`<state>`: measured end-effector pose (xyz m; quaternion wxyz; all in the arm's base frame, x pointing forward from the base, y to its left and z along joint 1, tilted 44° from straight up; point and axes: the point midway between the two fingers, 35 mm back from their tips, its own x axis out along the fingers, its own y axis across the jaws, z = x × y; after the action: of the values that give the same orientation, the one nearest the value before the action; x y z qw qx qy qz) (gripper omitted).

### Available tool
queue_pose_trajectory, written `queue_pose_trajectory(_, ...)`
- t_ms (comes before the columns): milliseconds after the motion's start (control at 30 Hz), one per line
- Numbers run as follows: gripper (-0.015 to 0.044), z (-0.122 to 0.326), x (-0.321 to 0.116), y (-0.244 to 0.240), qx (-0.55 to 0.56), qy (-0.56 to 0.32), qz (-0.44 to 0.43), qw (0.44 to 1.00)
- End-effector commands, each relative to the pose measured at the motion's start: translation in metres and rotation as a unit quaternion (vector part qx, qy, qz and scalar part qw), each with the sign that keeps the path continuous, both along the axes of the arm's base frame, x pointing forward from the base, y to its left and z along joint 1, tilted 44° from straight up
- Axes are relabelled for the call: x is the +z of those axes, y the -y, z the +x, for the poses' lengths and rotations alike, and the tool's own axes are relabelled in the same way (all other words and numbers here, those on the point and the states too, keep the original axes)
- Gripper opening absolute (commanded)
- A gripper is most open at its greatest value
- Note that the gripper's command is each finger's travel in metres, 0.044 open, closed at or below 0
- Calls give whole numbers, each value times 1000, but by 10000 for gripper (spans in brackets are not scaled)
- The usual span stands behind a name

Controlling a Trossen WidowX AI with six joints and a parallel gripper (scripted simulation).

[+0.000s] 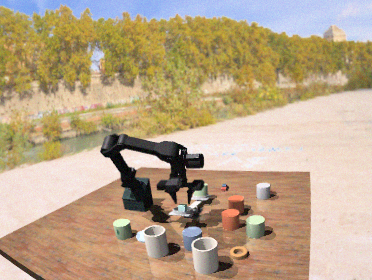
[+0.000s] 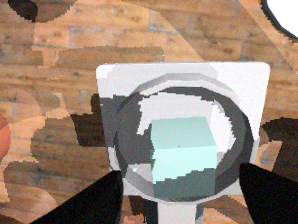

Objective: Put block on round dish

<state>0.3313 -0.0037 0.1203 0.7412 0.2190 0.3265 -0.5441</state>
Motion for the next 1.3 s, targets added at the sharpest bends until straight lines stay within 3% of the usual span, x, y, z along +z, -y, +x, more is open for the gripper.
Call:
queue_pose_trajectory(0,260,0,-5,6,0,-3,-3,1000)
queue_pose_trajectory(433,260,3,-18,18,0,-3,-3,1000)
queue_pose_trajectory(567,155,3,-18,18,0,-3,-3,1000)
queue_pose_trajectory(833,102,3,-18,18,0,-3,-3,1000)
queue_pose_trajectory(967,0,3,-13,12,0,-3,-3,1000)
queue_pose_trajectory(1267,0,-4,22,-23,1,-4,0,1000)
